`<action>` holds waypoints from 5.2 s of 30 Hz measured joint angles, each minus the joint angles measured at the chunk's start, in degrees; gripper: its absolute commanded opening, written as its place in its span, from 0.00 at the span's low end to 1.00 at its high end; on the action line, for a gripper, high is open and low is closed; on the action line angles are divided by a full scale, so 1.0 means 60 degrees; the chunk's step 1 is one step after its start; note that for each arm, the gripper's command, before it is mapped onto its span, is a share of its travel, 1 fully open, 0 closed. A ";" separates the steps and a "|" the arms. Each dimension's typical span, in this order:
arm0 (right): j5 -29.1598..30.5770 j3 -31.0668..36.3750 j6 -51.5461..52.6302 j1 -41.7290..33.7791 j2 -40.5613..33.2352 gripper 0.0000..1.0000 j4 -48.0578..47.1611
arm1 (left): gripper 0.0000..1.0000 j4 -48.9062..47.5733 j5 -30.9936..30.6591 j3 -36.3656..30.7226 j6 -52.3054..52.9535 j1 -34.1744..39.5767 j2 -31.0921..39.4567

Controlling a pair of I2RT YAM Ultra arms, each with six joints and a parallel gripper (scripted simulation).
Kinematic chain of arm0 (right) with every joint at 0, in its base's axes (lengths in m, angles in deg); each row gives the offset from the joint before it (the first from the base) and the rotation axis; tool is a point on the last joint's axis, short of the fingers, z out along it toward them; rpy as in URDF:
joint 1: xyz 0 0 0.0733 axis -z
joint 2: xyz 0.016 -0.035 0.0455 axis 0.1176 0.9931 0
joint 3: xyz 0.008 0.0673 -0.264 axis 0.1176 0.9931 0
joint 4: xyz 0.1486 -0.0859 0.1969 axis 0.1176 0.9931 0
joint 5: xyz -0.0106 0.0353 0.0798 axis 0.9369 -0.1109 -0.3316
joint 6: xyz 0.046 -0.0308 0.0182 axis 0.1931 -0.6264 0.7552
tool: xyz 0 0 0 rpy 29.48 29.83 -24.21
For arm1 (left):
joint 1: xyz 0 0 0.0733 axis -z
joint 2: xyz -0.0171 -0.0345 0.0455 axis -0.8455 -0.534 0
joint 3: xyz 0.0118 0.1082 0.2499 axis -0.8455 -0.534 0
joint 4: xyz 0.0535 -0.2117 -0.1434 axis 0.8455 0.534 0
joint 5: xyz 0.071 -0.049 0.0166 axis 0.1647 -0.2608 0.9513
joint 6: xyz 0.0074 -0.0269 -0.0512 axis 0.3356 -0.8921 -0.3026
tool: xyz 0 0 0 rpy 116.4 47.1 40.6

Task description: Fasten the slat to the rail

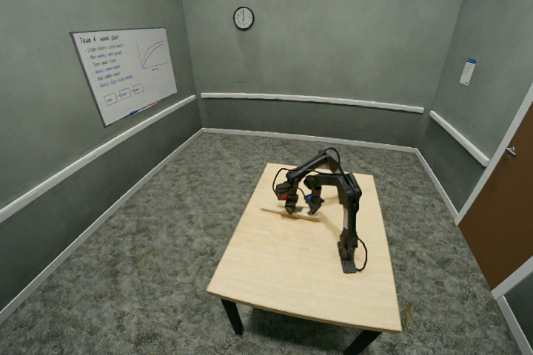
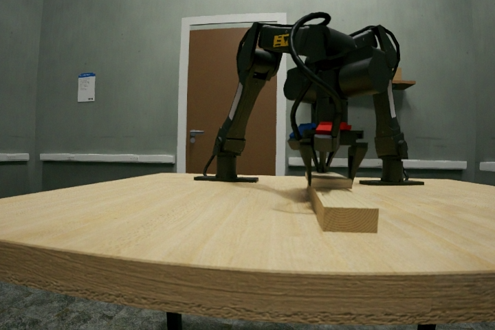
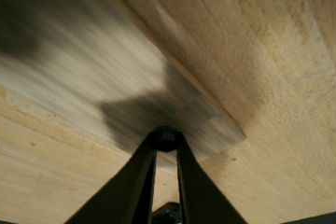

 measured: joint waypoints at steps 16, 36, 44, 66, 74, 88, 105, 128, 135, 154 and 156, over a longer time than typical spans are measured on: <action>0.0000 0.0000 0.0000 0.0000 0.0000 0.72 0.0000 | 0.12 -0.0015 0.0047 -0.0015 0.5388 0.0000 0.0007; 0.0000 0.0000 0.0000 0.0000 0.0000 0.72 0.0000 | 0.12 -0.0066 0.0087 -0.0018 1.1930 0.0000 0.0004; 0.0000 0.0000 0.0000 0.0000 0.0000 0.72 0.0000 | 0.12 -0.0087 0.0087 -0.0018 1.4597 0.0000 0.0004; 0.0000 0.0000 0.0000 0.0000 0.0000 0.72 0.0000 | 0.12 -0.0189 0.0120 -0.0095 1.9034 0.0047 0.0058; 0.0000 0.0000 0.0000 0.0000 0.0000 0.72 0.0000 | 0.12 -0.0193 0.0120 -0.0095 1.9110 0.0047 0.0058; 0.0000 0.0000 0.0000 0.0000 0.0000 0.72 0.0000 | 0.34 -0.0193 0.0120 -0.0098 1.9121 0.0047 0.0055; 0.0000 0.0000 0.0000 0.0000 0.0000 0.72 0.0000 | 0.34 -0.0197 0.0120 -0.0098 1.8527 0.0047 0.0058; 0.0000 0.0000 0.0000 0.0000 0.0000 0.72 0.0000 | 0.34 -0.0189 0.0120 -0.0098 0.8699 0.0047 0.0055; 0.0000 0.0000 0.0000 0.0000 0.0000 0.72 0.0000 | 0.34 -0.0153 0.0113 -0.0098 0.5595 0.0047 0.0055; 0.0000 0.0000 0.0000 0.0000 0.0000 0.72 0.0000 | 0.34 0.0022 0.0015 -0.0098 -0.2324 0.0047 0.0055; 0.0000 0.0000 0.0000 0.0000 0.0000 0.72 0.0000 | 0.34 0.0033 -0.0004 -0.0098 -0.3177 0.0047 0.0058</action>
